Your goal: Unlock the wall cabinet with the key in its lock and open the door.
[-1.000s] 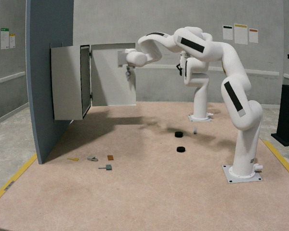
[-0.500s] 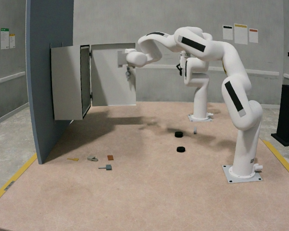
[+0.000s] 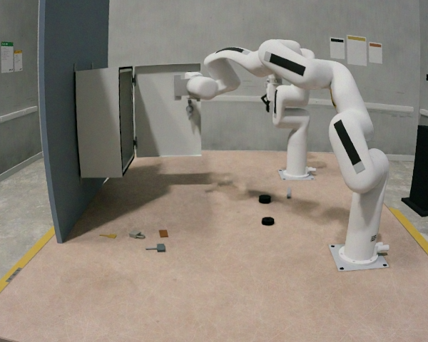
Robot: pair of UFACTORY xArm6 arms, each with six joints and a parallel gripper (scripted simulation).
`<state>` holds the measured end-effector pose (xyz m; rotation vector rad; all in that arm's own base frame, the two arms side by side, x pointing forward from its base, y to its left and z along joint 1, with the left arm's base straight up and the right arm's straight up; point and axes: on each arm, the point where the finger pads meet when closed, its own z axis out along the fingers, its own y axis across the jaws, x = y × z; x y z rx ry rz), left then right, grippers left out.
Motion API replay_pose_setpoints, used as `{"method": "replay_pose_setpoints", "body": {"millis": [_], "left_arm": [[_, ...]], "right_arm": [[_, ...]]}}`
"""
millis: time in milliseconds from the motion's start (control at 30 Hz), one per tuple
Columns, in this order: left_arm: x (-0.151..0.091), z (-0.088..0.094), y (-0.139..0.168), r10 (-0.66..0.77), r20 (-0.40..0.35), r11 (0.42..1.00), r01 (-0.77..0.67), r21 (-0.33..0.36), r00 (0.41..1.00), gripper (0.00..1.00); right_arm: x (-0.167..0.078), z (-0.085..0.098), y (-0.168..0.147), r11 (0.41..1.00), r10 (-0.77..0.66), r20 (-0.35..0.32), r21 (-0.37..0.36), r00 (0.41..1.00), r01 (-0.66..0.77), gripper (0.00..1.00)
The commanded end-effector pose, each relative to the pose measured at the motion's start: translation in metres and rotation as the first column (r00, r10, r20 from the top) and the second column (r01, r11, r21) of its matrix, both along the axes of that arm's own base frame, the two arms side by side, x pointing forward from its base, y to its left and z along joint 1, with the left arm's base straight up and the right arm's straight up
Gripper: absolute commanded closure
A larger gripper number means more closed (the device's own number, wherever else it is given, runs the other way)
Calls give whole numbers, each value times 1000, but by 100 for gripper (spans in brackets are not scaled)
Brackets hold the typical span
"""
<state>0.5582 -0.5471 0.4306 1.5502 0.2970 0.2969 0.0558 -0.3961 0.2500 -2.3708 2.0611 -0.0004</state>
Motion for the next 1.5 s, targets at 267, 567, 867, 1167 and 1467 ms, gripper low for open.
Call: {"method": "replay_pose_setpoints", "body": {"millis": [267,567,867,1167,1467], "left_arm": [[-1,2,7,2,3,1000,-2,-2,1000,100],[-1,2,10,2,3,1000,-2,-2,1000,100],[-2,2,19,2,3,1000,-2,-2,1000,100],[-4,2,45,2,3,1000,-2,-2,1000,100],[-8,2,82,2,3,1000,-2,-2,1000,100]], "right_arm": [[0,1,-1,1000,0,0,-3,1000,0,9],[0,1,-1,1000,0,0,-3,1000,0,9],[0,1,-1,1000,0,0,-3,1000,0,9],[0,1,-1,1000,0,0,-3,1000,0,9],[0,1,-1,1000,0,0,-3,1000,0,9]]}}
